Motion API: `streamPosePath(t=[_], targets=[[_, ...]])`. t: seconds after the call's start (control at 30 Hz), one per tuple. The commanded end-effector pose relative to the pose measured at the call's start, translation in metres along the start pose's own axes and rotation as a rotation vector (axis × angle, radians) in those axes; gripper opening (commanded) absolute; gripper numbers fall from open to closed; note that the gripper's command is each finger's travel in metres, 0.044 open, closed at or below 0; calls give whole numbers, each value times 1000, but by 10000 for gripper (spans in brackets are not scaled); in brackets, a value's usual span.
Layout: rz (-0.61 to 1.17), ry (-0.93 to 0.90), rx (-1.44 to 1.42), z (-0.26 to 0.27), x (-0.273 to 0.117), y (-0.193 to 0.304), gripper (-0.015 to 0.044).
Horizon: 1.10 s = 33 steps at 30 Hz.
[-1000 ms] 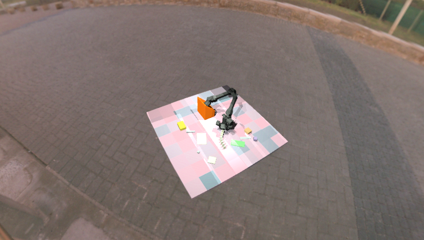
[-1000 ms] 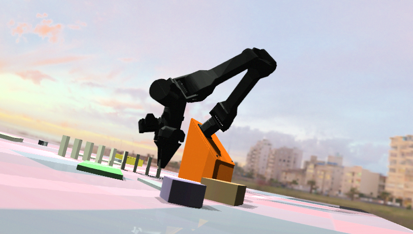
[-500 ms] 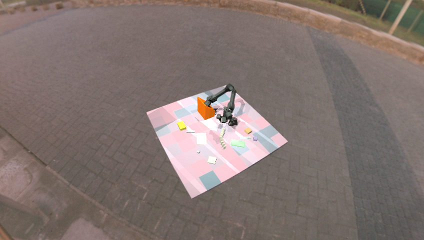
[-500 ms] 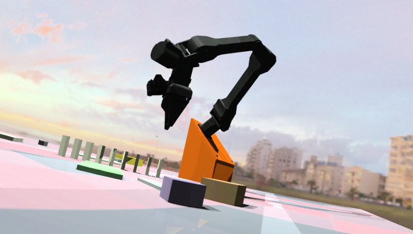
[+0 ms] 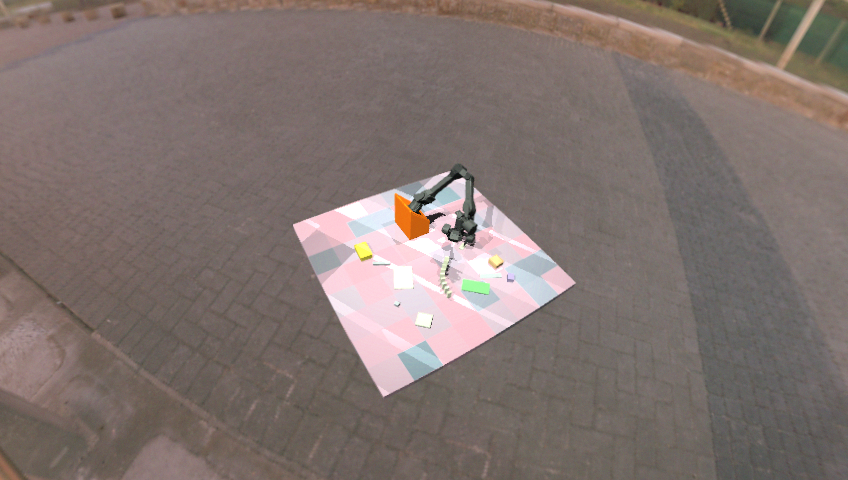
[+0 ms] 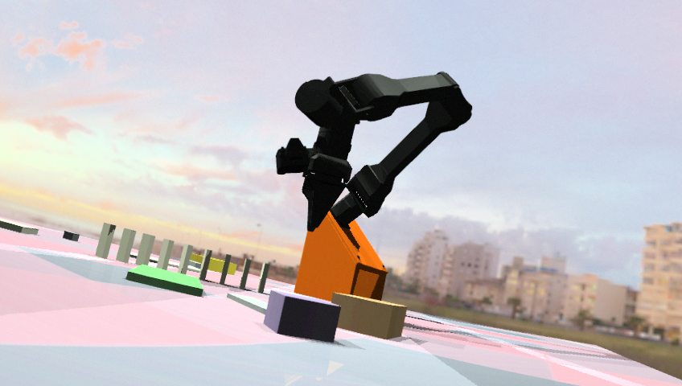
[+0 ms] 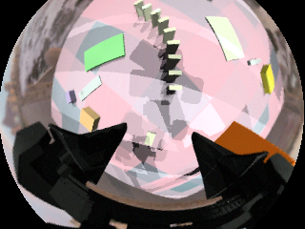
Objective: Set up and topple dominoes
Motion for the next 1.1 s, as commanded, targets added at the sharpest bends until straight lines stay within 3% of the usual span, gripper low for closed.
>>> streamPosePath(t=[0.0, 0.4, 0.67, 1.07], targets=[[11, -19, 137, 14, 28, 62, 440], [25, -25, 172, 18, 36, 85, 440], [28, -26, 173, 19, 98, 87, 440], [28, -26, 173, 20, 110, 85, 440]])
Point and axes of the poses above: the point midway between the two fingers, 35 mm back from their tips, its own x axis out along the fingers, its own z axis across the jaws, y = z × x, the point moved 7 cm from there along -x, back along the fingers, and after that the axes turned 4 degrees about -x, right-handed, at the moved point
